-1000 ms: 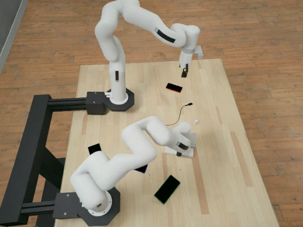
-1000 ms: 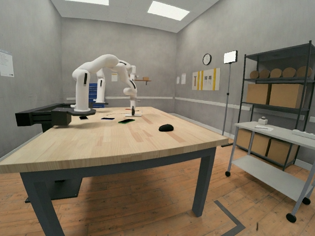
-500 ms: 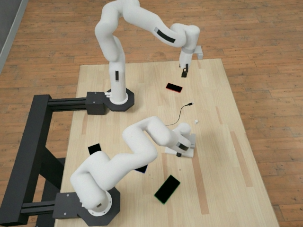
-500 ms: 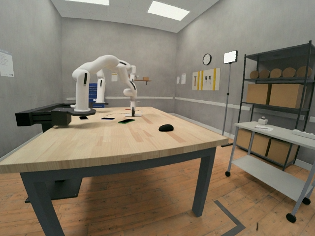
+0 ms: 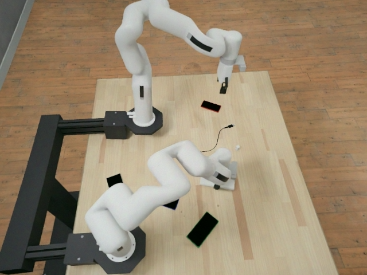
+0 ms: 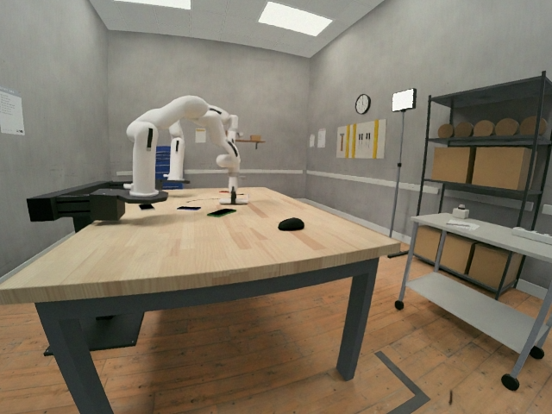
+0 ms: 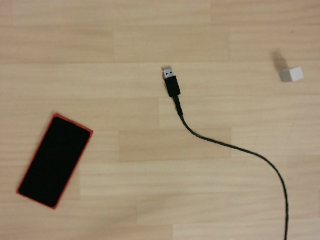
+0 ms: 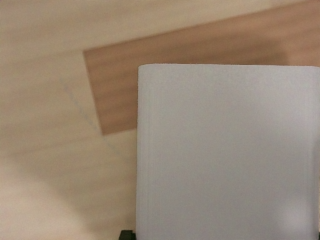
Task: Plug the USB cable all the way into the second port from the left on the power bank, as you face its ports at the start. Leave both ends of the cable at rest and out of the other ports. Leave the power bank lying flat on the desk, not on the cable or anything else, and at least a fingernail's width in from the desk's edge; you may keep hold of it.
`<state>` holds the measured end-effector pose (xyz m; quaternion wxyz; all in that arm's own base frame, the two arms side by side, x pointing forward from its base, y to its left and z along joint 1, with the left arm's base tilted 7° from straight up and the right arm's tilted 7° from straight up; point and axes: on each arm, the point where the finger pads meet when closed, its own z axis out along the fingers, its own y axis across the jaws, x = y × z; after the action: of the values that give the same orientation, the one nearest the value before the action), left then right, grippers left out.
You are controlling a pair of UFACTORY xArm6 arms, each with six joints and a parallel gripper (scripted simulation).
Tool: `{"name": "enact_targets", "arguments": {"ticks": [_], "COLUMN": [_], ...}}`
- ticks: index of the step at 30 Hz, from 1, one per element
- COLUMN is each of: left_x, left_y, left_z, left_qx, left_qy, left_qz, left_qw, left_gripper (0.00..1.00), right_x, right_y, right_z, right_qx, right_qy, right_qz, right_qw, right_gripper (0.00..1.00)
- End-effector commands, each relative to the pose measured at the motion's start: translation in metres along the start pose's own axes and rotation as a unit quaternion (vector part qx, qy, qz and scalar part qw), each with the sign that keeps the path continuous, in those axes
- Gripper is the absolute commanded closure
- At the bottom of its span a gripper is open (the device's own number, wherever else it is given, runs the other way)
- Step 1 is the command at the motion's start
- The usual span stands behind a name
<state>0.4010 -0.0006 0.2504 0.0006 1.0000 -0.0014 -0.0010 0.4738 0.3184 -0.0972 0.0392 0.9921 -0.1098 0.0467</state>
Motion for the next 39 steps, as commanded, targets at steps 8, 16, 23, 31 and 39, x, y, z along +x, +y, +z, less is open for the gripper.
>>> {"name": "enact_targets", "arguments": {"ticks": [8, 16, 23, 31, 39], "left_x": [0.001, 0.001, 0.001, 0.001, 0.001], "left_y": [0.0, 0.0, 0.0, 0.0, 0.0], "left_z": [-0.002, -0.002, -0.002, -0.002, -0.002], "left_qx": [0.0, 0.0, 0.0, 0.0, 0.0], "left_qy": [0.003, 0.003, 0.003, 0.003, 0.003], "left_qz": [0.0, 0.0, 0.0, 0.0, 0.0], "left_qw": [1.0, 1.0, 1.0, 1.0, 1.0], "left_gripper": [0.0, 0.0, 0.0, 0.0, 0.0], "right_x": [0.001, 0.001, 0.001, 0.006, 0.013], "right_y": [-0.002, -0.001, -0.001, 0.003, 0.007], "right_z": [-0.022, -0.032, -0.037, -0.035, -0.033], "right_qx": [0.002, 0.001, 0.001, 0.002, 0.004], "right_qy": [0.002, 0.001, 0.001, 0.001, -0.001], "right_qz": [0.0, 0.0, -0.006, -0.087, -0.174], "right_qw": [1.0, 1.0, 1.0, 0.996, 0.985], "right_gripper": [1.0, 1.0, 1.0, 1.0, 1.0]}}
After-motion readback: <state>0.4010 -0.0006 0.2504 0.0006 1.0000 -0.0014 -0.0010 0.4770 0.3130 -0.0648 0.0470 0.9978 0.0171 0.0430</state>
